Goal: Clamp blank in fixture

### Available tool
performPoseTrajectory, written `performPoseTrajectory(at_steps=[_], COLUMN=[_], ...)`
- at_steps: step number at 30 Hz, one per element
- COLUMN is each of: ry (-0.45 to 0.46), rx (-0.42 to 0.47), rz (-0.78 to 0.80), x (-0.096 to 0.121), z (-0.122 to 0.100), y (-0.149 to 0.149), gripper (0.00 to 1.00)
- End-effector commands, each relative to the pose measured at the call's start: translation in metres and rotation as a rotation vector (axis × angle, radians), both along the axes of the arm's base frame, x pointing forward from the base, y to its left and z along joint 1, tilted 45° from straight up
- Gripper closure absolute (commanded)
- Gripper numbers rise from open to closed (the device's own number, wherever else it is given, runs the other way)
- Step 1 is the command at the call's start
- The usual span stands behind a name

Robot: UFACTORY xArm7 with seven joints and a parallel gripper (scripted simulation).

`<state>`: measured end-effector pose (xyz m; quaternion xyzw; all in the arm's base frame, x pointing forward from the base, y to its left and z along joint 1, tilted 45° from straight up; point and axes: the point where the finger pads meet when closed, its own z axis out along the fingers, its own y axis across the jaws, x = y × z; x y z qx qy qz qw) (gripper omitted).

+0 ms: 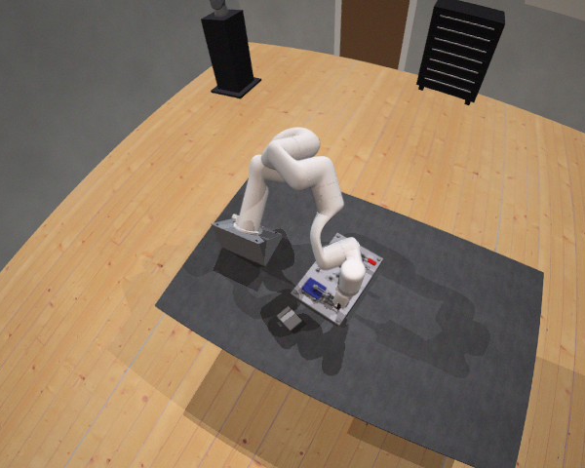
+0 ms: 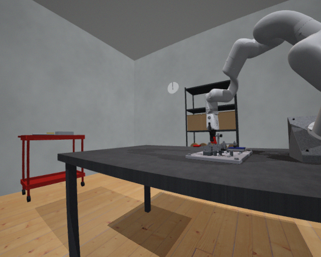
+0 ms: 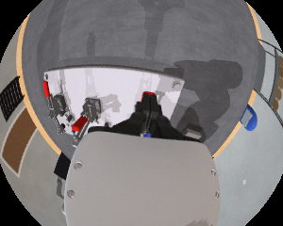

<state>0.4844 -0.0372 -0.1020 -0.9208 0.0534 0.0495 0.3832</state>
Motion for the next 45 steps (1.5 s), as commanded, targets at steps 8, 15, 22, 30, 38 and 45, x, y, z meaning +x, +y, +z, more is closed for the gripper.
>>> performPoseTrajectory(at_steps=[8,15,22,30,38,45], ry=[-0.002,-0.002,-0.002,-0.002,-0.002,-0.002], rx=[-0.003,-0.003,-0.003,-0.003,-0.003,-0.003], rz=[-0.003,-0.003,-0.003,-0.003,-0.003,-0.003], x=[0.001,0.001,0.0009,0.0009,0.0008,0.0008], z=[-0.0008,-0.0008,-0.002,-0.0022,-0.0032,-0.0036], y=[-0.0009,-0.0008,0.0004,0.0006,0.0016,0.002], gripper=[1.0,1.0,1.0,1.0,1.0,1.0])
